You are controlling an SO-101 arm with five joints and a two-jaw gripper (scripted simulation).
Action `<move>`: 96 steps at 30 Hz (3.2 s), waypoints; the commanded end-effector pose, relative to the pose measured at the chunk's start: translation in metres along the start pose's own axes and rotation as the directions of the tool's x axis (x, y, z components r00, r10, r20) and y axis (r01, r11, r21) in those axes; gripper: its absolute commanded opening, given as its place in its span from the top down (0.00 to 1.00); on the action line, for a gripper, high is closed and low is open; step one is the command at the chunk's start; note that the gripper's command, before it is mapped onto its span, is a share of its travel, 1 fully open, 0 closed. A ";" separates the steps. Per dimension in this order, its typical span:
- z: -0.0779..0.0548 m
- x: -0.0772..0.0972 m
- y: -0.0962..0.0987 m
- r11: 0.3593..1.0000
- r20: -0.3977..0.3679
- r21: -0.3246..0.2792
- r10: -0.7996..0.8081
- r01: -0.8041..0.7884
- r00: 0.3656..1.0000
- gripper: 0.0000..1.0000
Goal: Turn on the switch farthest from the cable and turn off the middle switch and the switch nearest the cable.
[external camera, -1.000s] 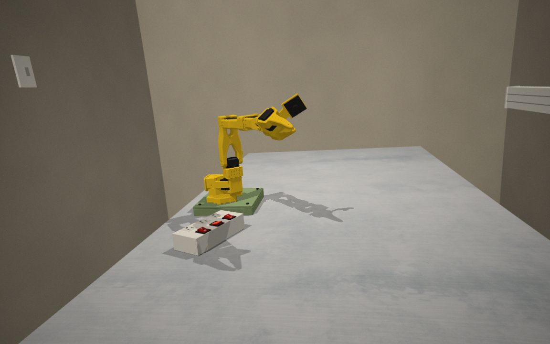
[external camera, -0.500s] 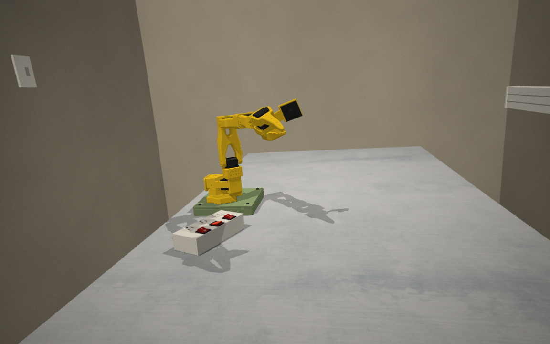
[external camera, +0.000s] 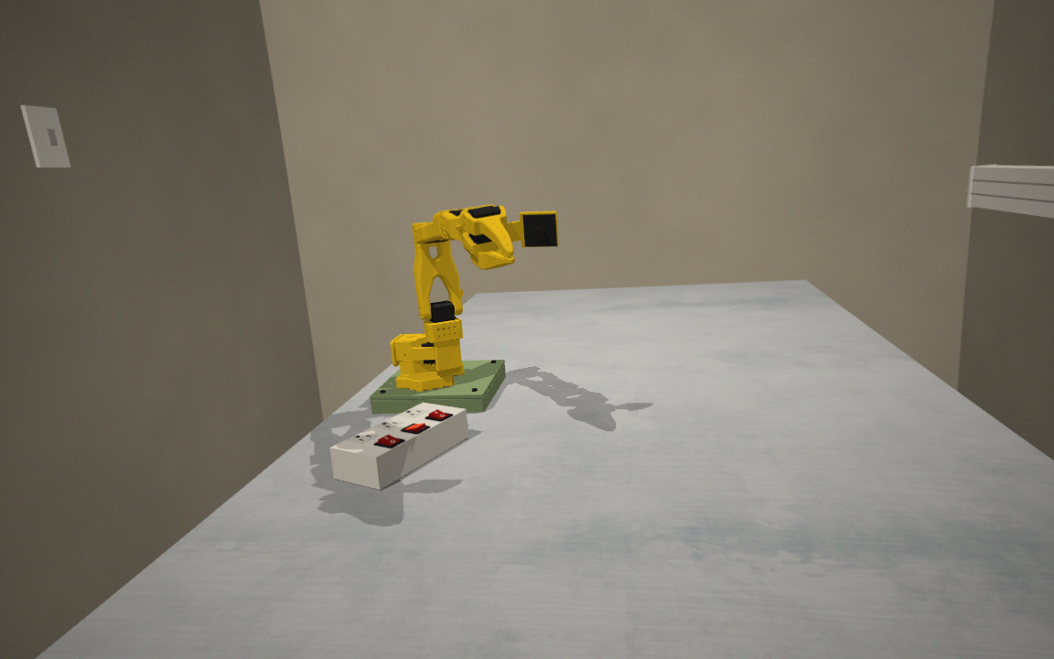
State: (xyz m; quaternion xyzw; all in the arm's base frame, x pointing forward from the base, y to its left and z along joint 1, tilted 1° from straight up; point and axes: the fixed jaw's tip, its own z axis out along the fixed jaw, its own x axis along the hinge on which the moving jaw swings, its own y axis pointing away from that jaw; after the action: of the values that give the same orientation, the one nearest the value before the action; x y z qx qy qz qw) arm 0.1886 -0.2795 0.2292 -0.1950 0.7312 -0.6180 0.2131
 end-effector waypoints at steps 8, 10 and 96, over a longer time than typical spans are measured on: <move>-0.019 0.036 0.004 0.927 -0.063 -0.130 -0.361 0.351 0.930 1.00; -0.023 0.042 0.005 0.895 -0.063 -0.161 -0.429 0.415 0.901 1.00; -0.194 0.126 0.054 -0.651 0.796 0.180 -0.345 0.737 -0.498 1.00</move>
State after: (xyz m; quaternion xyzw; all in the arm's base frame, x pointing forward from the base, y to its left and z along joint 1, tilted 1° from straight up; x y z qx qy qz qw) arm -0.0240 -0.1841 0.1986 -0.9037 0.2617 -0.0572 -0.3339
